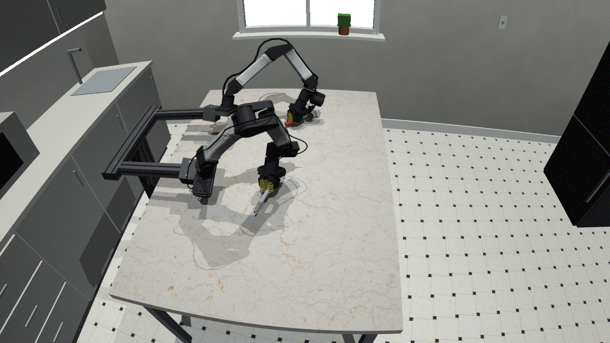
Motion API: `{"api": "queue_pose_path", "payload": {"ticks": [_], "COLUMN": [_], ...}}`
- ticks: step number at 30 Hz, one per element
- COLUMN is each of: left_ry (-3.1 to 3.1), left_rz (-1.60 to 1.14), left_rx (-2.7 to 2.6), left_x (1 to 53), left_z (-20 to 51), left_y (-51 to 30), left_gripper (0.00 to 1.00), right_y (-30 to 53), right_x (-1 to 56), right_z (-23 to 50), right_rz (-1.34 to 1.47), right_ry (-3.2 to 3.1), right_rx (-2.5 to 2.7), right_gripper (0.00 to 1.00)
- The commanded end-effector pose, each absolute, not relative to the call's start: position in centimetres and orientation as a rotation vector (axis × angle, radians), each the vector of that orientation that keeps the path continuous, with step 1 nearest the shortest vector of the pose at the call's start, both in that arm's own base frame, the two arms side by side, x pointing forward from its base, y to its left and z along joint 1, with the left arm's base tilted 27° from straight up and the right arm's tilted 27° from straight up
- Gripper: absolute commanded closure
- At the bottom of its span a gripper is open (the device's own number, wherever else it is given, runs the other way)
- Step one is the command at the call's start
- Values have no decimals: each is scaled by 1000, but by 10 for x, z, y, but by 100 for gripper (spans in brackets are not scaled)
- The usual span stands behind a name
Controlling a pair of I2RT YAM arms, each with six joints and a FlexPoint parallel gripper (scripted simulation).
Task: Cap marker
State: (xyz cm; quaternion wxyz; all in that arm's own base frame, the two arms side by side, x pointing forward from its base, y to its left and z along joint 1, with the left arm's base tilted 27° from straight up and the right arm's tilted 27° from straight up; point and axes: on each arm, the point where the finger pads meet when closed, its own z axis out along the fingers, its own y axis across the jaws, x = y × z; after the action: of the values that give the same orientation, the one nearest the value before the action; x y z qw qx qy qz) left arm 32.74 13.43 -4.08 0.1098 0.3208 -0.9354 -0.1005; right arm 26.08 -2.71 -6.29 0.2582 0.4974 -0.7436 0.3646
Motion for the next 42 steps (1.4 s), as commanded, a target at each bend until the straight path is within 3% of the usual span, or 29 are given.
{"api": "queue_pose_path", "payload": {"ticks": [1, 18, 42], "left_ry": [-2777, -2885, -2908], "left_rz": [-286, -14, 558], "left_rx": [948, 1240, 1747], "left_x": [330, 349, 362], "left_z": [-16, -4, -17], "left_y": [122, 44, -61], "left_gripper": [93, 93, 93], "right_y": [-21, -2, 25], "right_x": [263, 270, 320], "right_z": [-56, -50, -12], "right_rz": [985, 660, -290], "right_ry": [-2037, -2611, -3198], "right_rx": [1344, 786, -783], "right_gripper": [94, 94, 94]}}
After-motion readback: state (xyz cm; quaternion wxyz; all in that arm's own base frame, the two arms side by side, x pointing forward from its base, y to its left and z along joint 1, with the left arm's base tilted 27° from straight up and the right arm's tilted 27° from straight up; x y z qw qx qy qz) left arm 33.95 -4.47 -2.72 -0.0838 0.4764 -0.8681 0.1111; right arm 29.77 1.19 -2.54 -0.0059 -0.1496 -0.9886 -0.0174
